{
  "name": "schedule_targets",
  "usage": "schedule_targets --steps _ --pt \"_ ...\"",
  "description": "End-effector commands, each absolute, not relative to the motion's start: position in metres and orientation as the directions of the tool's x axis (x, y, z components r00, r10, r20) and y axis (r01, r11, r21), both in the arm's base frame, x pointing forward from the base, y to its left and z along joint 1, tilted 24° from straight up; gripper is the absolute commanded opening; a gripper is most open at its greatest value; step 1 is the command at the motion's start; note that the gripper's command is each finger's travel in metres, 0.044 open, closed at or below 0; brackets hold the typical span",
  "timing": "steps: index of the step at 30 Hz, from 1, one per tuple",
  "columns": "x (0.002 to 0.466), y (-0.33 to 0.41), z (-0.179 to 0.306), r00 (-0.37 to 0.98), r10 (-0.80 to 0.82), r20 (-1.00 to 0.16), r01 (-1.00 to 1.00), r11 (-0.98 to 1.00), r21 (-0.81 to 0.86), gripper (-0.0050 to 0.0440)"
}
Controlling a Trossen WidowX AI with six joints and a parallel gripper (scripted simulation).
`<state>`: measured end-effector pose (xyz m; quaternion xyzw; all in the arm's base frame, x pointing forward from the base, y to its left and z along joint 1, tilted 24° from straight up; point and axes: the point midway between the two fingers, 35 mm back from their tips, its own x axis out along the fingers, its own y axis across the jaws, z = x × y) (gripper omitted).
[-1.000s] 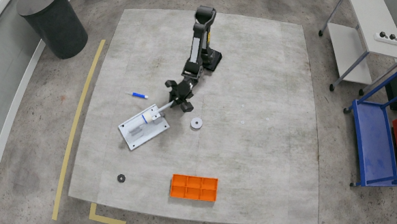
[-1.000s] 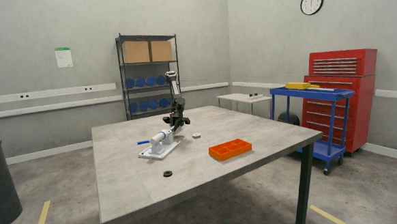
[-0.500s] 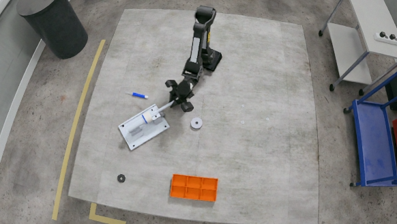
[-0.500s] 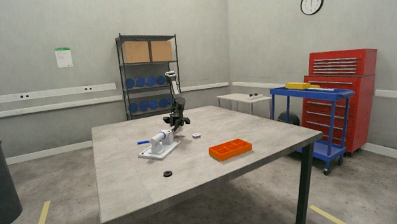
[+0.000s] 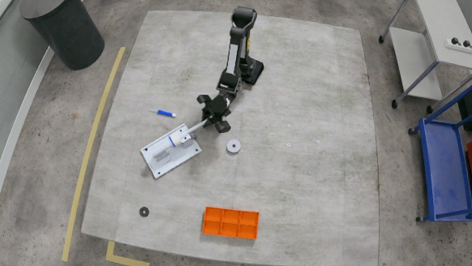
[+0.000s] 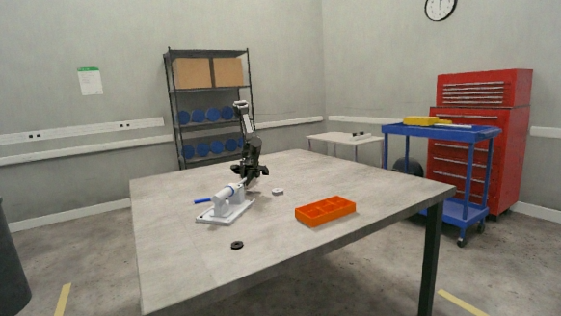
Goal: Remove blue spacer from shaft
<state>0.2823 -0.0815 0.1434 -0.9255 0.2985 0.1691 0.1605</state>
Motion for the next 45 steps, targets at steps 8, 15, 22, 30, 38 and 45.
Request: schedule_targets --steps 8,15,22,30,38,45 --pt "0.2804 -0.0807 0.1492 0.771 -0.503 -0.39 -0.606 -0.767 -0.209 -0.005" --pt "0.2799 -0.0803 0.1489 0.771 -0.503 -0.39 -0.606 -0.767 -0.209 -0.005" --pt "0.2794 -0.0798 0.1486 0.771 -0.503 -0.39 -0.606 -0.767 -0.209 -0.005" --pt "0.2788 -0.0792 0.1483 0.771 -0.503 -0.39 -0.606 -0.767 -0.209 -0.005" --pt "0.2783 -0.0787 0.148 0.771 -0.503 -0.39 -0.606 -0.767 -0.21 -0.005" --pt "0.2777 -0.0782 0.1477 0.771 -0.503 -0.39 -0.606 -0.767 -0.209 -0.005"
